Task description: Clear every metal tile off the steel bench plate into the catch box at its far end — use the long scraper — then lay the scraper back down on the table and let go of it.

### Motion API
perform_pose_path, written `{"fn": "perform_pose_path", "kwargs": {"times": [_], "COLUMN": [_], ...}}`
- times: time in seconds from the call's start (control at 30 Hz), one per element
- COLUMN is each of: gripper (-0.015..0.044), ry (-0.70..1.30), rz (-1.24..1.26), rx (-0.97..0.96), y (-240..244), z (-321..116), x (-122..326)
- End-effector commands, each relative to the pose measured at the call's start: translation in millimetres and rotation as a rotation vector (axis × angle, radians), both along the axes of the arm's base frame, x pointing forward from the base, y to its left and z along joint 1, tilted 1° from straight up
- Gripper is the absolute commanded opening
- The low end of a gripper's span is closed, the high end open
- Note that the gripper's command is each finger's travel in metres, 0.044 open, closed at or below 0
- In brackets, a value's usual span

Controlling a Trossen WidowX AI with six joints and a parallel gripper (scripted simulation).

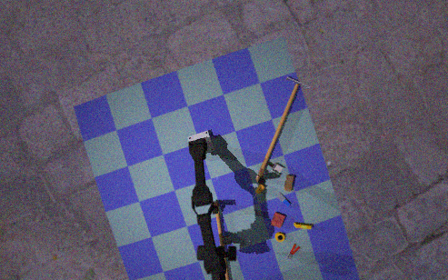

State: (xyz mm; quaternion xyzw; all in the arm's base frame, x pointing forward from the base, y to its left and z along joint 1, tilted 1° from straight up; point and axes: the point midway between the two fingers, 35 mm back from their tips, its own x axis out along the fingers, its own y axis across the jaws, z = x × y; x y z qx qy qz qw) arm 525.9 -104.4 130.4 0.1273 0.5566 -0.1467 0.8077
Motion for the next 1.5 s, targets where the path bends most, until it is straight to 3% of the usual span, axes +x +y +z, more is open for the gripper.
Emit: {"fn": "perform_pose_path", "kwargs": {"times": [0.0, 0.33, 0.9, 1.47], "gripper": [0.0000, 0.0000, 0.0440, 0.0440], "ry": [0.000, 0.000, -0.121, -0.252], "rz": [0.000, 0.000, 0.027, 0.057], "rx": [0.000, 0.000, -0.014, -0.034], "y": [0, 0, 4, 9], "z": [0, 0, 57, 113], "x": [0, 0, -16, -42]}}
